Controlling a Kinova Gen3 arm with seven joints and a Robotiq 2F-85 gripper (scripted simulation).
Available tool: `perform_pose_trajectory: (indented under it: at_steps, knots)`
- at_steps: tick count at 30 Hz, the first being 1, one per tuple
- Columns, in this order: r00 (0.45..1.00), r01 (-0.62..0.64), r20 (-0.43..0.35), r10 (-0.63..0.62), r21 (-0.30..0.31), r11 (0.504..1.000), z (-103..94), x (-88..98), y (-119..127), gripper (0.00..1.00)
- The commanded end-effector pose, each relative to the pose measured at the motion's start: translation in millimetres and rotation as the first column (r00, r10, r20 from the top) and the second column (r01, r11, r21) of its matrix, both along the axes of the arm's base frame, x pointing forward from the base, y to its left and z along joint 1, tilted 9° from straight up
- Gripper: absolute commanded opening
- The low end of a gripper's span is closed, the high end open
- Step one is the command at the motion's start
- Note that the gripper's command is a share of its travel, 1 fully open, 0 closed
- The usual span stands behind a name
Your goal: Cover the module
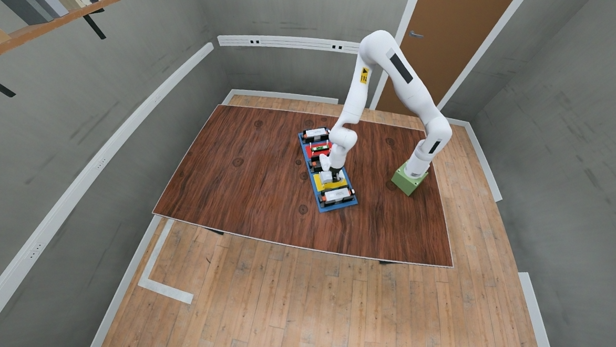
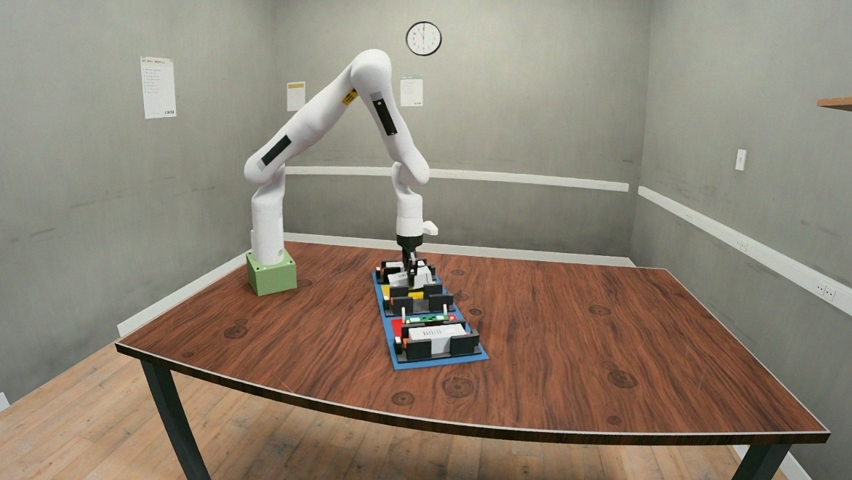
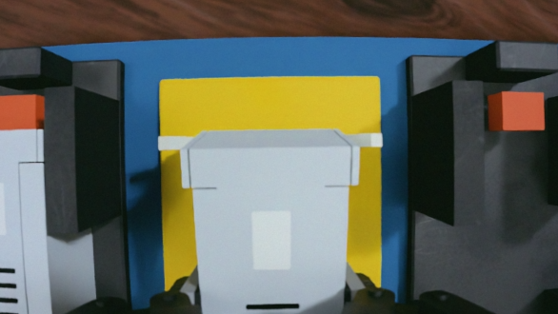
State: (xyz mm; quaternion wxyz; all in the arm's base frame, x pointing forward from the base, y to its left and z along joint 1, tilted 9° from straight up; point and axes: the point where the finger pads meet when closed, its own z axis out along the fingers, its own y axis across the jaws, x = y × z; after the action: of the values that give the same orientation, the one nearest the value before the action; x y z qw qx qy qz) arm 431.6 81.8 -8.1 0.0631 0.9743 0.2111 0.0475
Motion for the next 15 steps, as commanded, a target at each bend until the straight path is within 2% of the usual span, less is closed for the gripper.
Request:
perform_pose_trajectory:
  at_steps: [1, 15]
  knots:
    - [1.0, 0.0, 0.002, 0.0, 0.0, 1.0, -0.3, 0.6, 0.2, 0.0]
    - [1.0, 0.0, 0.002, 0.0, 0.0, 1.0, -5.0, 1.2, -0.3, 0.0]
